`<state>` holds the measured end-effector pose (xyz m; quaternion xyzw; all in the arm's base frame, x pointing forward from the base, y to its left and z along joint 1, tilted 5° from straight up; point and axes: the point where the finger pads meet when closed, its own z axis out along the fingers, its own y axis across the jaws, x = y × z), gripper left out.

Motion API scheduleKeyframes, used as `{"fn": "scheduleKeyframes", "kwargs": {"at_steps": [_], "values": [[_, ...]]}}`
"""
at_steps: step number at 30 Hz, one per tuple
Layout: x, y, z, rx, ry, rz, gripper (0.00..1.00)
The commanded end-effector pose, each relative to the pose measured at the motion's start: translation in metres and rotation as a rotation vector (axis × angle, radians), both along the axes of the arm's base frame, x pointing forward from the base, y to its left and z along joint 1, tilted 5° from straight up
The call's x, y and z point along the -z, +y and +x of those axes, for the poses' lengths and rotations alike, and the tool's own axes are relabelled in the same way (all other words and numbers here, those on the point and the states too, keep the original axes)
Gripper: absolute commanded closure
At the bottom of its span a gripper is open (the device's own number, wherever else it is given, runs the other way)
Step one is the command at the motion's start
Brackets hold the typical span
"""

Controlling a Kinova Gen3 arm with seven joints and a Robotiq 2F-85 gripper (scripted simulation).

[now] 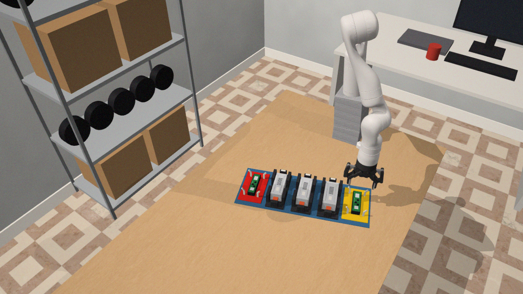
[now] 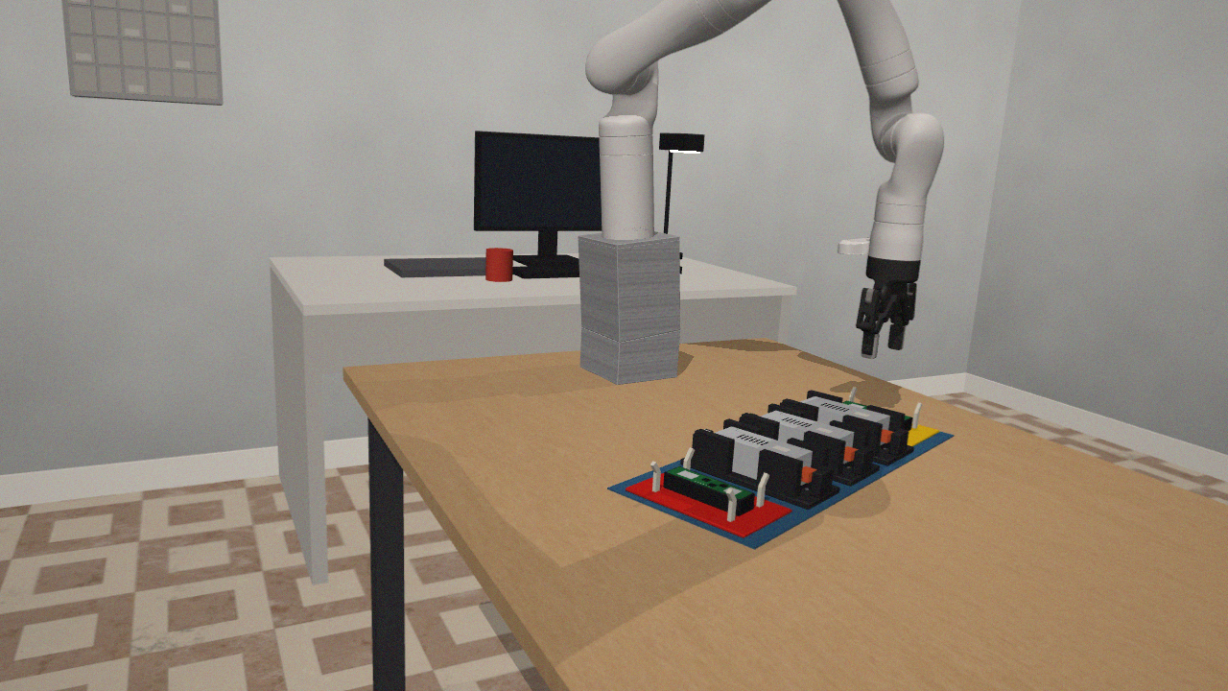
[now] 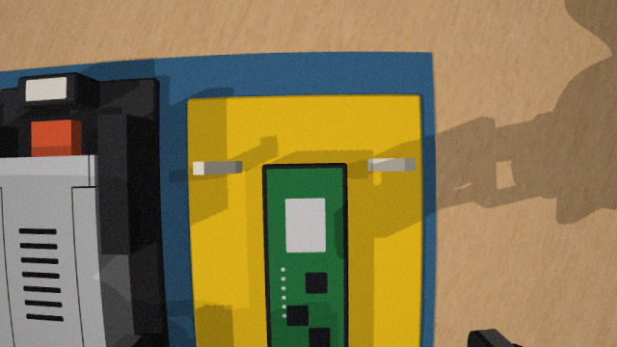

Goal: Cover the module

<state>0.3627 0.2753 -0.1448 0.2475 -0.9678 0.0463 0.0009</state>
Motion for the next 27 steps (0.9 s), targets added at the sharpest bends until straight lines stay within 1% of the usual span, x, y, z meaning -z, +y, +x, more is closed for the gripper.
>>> {"fn": "scheduleKeyframes", "kwargs": {"at_steps": [1, 4, 11, 21, 27], "values": [[0.001, 0.0, 0.001, 0.0, -0.002, 0.001, 0.0], [0.005, -0.001, 0.001, 0.0, -0.002, 0.001, 0.0], [0.005, -0.001, 0.001, 0.0, -0.002, 0.001, 0.0], [0.024, -0.003, 0.002, 0.0, -0.002, 0.001, 0.0], [0.024, -0.003, 0.002, 0.0, -0.002, 0.001, 0.0]]}}
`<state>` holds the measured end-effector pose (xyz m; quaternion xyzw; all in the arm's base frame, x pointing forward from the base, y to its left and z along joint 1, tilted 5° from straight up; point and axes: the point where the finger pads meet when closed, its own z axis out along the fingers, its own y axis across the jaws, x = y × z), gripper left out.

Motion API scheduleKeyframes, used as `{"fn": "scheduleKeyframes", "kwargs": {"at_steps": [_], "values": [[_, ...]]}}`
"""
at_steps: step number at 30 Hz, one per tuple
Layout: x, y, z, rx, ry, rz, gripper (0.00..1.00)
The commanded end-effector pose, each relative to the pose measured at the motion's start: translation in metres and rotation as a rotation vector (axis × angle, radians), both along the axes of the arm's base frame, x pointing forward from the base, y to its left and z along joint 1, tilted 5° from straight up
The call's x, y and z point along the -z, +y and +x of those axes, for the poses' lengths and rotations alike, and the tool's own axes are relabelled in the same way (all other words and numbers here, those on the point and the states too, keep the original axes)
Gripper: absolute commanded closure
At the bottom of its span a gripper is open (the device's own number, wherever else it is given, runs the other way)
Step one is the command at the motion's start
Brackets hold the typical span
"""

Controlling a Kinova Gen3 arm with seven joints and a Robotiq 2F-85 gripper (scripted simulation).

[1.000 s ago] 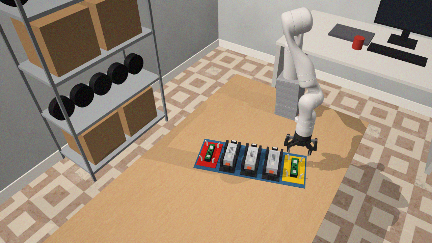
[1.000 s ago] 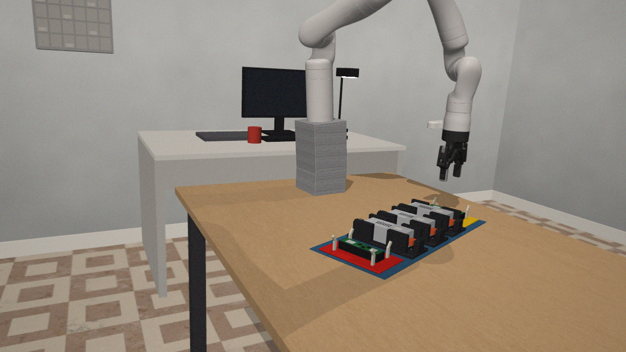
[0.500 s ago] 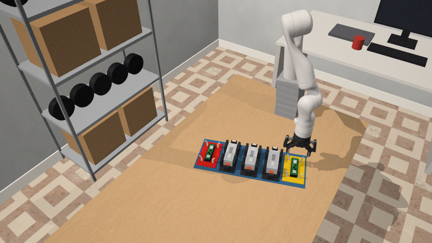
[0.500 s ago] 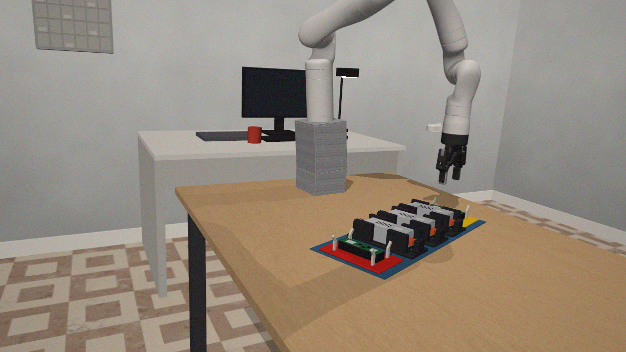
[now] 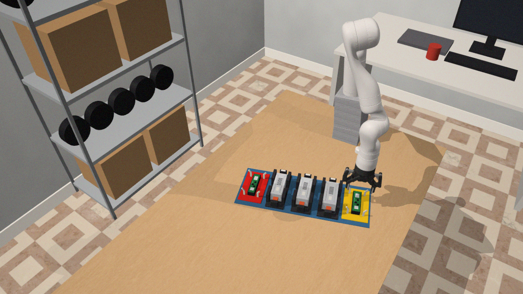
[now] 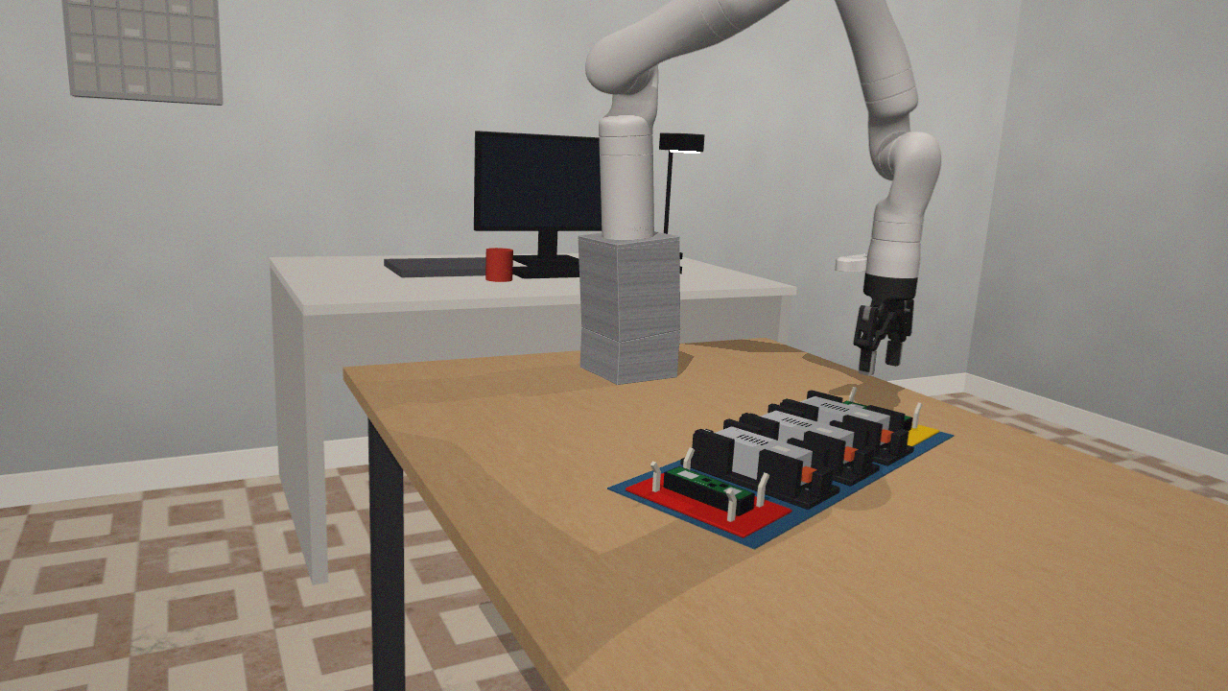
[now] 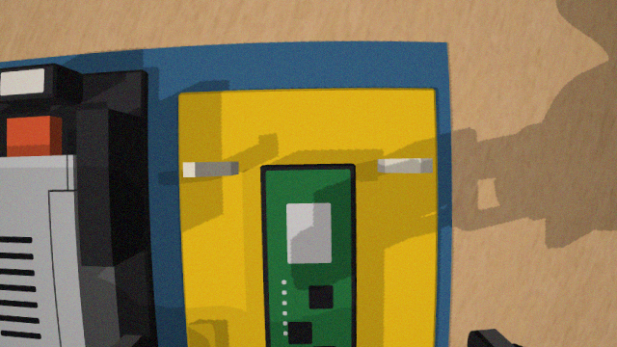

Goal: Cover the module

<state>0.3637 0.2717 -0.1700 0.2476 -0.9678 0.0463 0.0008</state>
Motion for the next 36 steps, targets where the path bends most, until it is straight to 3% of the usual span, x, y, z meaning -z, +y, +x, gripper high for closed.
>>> {"fn": "scheduleKeyframes", "kwargs": {"at_steps": [1, 11, 36], "values": [[-0.001, 0.001, 0.001, 0.0, -0.001, 0.001, 0.0], [0.019, -0.001, 0.001, 0.0, -0.001, 0.001, 0.0], [0.03, -0.002, 0.001, 0.0, -0.001, 0.001, 0.0]]}}
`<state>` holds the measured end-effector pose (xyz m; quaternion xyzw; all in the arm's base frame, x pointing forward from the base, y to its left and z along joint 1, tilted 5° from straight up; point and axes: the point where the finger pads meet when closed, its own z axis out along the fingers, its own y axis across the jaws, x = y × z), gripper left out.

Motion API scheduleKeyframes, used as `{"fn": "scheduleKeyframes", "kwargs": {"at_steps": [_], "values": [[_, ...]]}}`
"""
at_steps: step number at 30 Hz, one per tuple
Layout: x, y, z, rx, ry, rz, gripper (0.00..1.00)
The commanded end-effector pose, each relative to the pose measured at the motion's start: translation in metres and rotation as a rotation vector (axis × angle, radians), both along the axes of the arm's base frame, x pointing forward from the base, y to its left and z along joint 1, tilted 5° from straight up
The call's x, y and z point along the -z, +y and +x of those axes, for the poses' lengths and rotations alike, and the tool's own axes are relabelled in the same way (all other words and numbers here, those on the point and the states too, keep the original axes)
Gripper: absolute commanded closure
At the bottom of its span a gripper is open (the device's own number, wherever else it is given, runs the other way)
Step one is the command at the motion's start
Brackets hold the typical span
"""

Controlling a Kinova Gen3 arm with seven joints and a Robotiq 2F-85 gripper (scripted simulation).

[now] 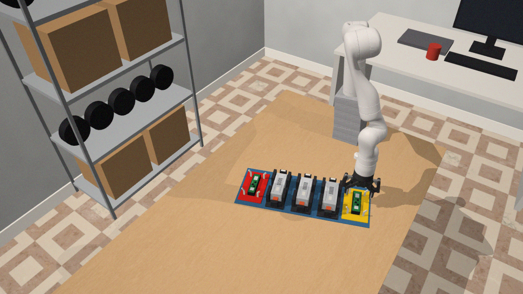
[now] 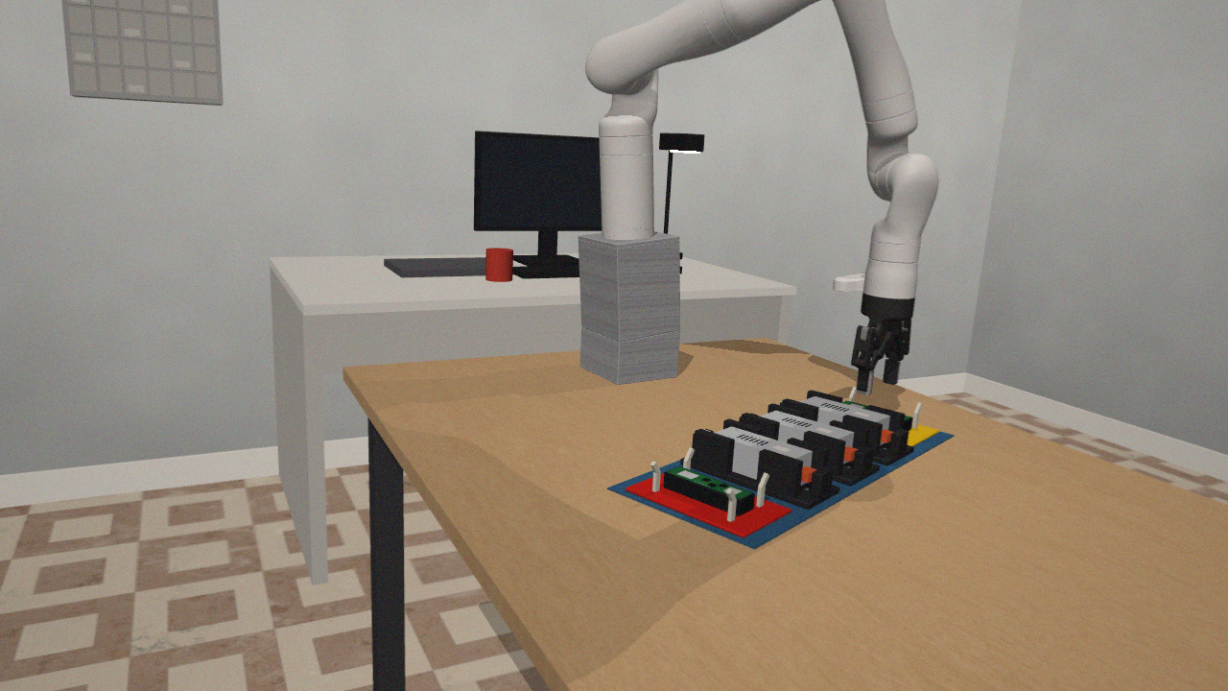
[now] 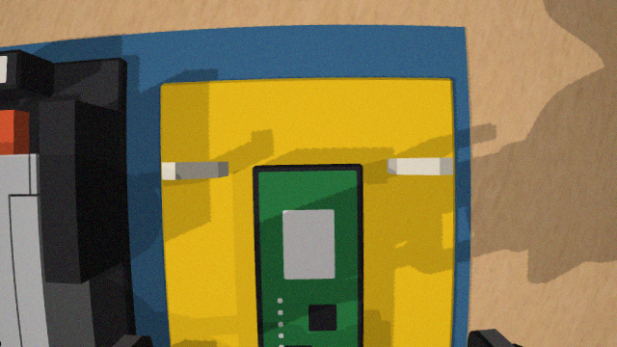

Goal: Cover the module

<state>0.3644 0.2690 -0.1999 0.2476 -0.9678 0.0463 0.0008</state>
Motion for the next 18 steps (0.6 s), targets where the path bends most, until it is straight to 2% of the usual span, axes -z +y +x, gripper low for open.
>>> {"fn": "scheduleKeyframes", "kwargs": {"at_steps": [1, 18], "values": [[0.0011, 0.0005, 0.0007, 0.0, -0.001, 0.001, 0.0], [0.0111, -0.0004, 0.0009, 0.0, -0.001, 0.001, 0.0]]}}
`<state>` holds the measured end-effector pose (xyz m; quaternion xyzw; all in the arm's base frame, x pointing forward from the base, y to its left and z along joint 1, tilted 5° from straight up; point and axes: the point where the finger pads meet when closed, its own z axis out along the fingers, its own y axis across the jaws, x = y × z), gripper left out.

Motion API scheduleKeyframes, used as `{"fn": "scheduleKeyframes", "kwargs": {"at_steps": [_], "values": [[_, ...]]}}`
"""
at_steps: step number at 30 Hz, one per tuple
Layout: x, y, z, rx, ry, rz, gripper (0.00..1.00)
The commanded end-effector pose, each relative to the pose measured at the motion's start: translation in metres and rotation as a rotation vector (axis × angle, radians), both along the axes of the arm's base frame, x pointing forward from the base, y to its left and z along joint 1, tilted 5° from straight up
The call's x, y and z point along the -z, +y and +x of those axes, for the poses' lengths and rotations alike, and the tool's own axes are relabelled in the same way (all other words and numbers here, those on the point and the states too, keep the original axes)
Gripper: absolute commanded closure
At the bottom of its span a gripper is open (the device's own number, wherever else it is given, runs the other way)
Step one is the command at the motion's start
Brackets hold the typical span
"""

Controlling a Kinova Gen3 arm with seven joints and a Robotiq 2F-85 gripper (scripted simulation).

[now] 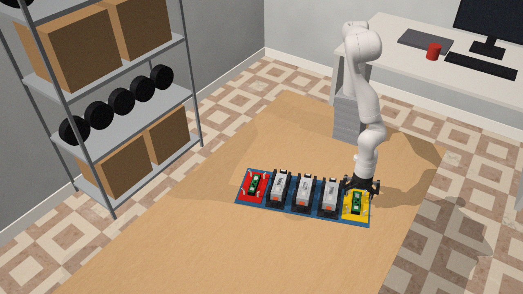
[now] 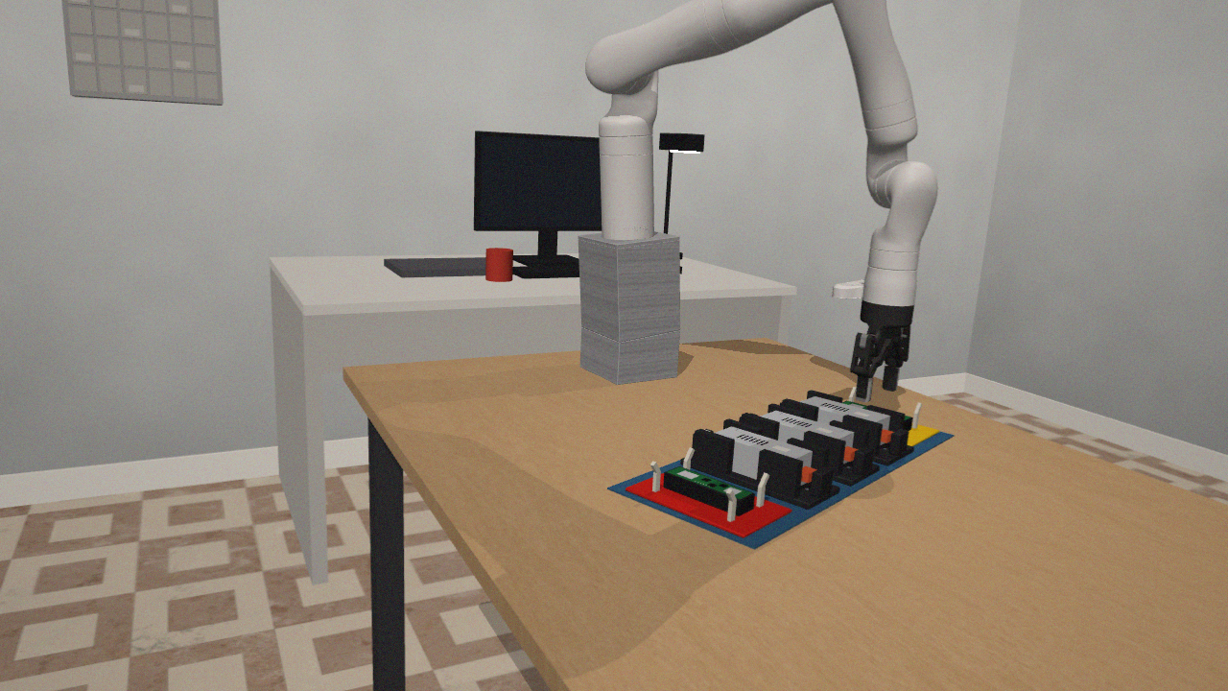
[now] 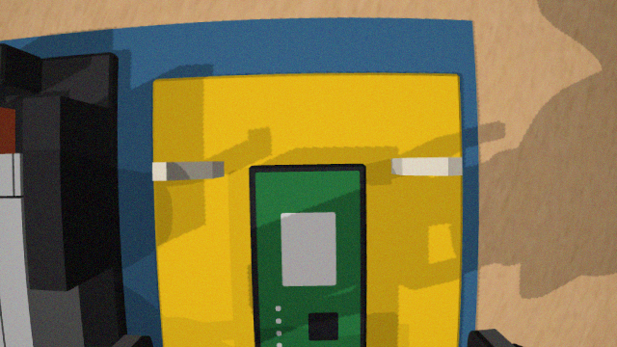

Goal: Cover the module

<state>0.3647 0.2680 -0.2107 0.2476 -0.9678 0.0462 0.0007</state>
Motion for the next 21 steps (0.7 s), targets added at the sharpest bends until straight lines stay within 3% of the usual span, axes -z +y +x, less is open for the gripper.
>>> {"fn": "scheduleKeyframes", "kwargs": {"at_steps": [1, 21], "values": [[0.001, 0.0, 0.001, 0.0, -0.001, 0.001, 0.0], [0.014, -0.001, 0.001, 0.0, -0.001, 0.001, 0.0]]}}
